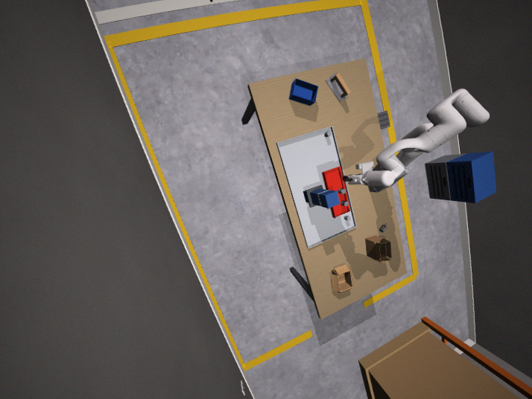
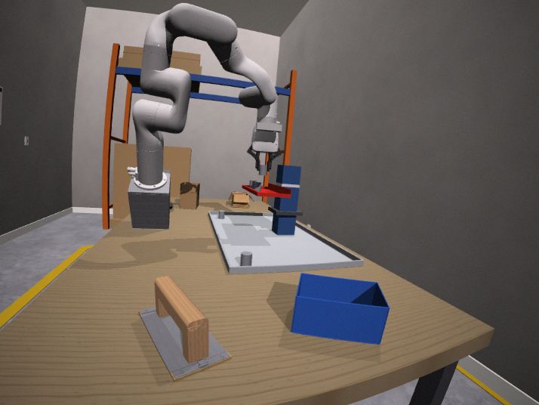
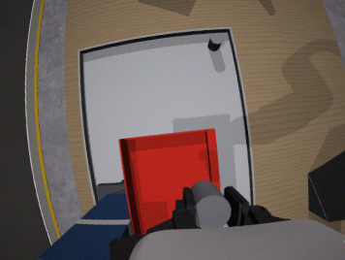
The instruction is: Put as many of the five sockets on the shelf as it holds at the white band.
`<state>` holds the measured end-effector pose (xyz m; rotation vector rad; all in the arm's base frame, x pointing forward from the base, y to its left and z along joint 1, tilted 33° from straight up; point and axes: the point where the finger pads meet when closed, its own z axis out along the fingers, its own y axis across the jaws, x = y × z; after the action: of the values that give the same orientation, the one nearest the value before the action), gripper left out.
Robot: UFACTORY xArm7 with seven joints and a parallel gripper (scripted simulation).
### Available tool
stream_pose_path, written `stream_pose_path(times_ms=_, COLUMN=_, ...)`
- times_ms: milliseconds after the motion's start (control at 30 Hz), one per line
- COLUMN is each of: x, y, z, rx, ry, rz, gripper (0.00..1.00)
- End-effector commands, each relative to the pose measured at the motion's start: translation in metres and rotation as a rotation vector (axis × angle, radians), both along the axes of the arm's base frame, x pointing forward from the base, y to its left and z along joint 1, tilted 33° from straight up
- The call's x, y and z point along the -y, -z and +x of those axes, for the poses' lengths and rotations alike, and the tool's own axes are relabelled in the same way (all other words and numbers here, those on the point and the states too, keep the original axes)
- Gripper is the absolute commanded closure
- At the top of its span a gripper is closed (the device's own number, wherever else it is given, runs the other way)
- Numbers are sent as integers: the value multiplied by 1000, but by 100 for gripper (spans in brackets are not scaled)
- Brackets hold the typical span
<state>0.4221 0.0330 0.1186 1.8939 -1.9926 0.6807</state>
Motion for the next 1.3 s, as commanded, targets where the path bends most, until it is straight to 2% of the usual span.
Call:
stream_pose_path(times_ms=0, x=-2, y=1, z=4, rx=-18, ry=9, rz=-2, gripper=100)
stream_pose_path(times_ms=267, x=-1, y=3, z=4, rx=-18, ry=10, rz=-2, gripper=100)
stream_pose_path(times_ms=500, x=9, y=18, z=6, rx=-18, ry=10, rz=-2, gripper=100)
stream_pose_path(times_ms=967, x=14, y=27, z=8, rx=-18, ry=10, rz=-2, gripper=100)
stream_pose_path(times_ms=1267, x=22, y=40, z=9, rx=-18, ry=10, rz=-2, gripper=100)
